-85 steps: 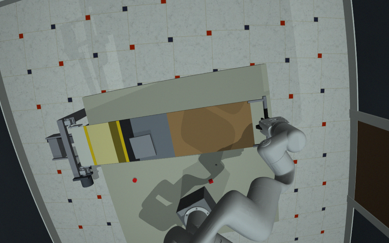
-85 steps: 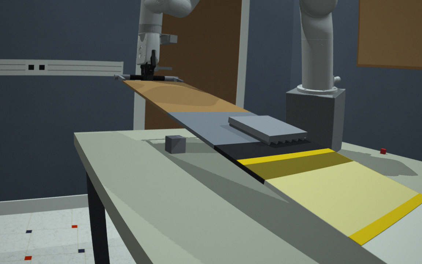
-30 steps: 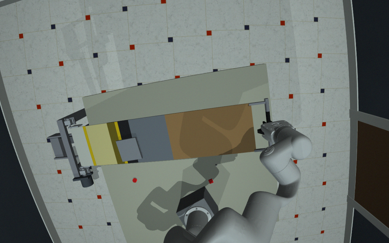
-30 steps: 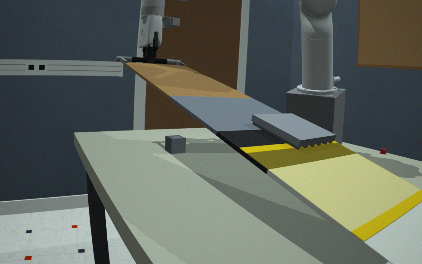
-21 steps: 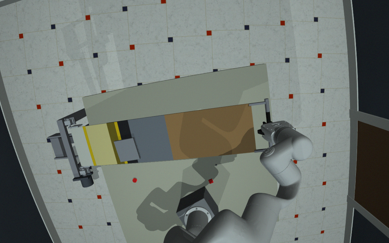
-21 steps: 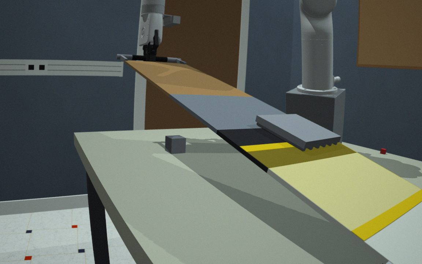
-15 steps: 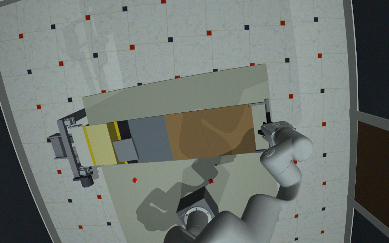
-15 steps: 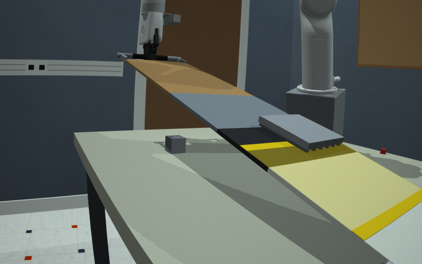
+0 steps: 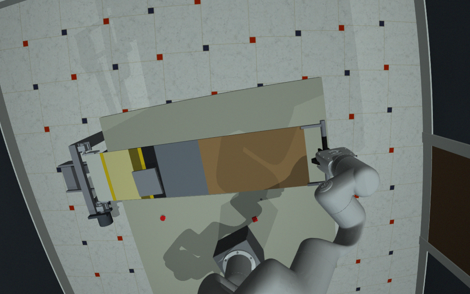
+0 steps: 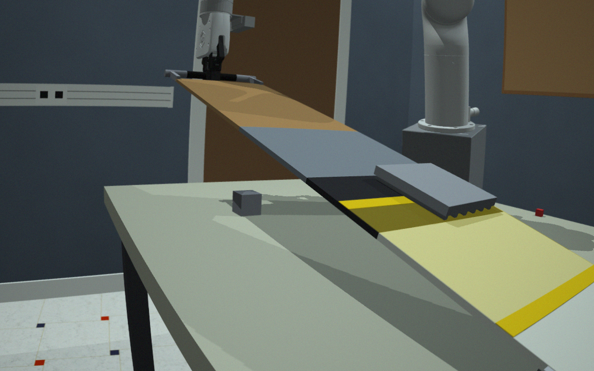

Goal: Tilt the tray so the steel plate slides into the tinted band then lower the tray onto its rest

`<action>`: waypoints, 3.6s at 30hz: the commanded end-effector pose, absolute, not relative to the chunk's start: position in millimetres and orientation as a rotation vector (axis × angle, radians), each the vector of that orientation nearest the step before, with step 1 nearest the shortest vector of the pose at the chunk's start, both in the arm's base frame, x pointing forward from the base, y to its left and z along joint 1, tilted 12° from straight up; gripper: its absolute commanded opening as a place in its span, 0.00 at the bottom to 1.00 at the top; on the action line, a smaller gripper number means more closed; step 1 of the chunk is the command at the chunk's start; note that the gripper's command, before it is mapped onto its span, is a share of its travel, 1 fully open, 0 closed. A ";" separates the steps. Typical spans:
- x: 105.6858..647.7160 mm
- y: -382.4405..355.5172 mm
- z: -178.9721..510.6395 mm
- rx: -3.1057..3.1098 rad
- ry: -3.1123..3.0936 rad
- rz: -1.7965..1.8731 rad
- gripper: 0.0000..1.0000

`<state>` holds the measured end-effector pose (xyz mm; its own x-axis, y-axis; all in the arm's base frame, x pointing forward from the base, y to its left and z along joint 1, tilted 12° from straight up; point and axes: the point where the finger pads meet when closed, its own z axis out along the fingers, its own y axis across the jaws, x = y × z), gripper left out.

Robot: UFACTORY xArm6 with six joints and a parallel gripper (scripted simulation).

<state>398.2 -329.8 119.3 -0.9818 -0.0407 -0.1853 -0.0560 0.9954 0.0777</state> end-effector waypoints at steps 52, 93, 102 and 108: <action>401.1 -332.9 114.2 -0.071 2.949 0.113 0.00; 437.9 -343.2 -72.9 -0.071 2.949 0.113 0.00; 438.3 -343.1 -75.1 -0.071 2.949 0.113 0.00; 439.7 -342.7 -82.1 -0.071 2.949 0.113 0.00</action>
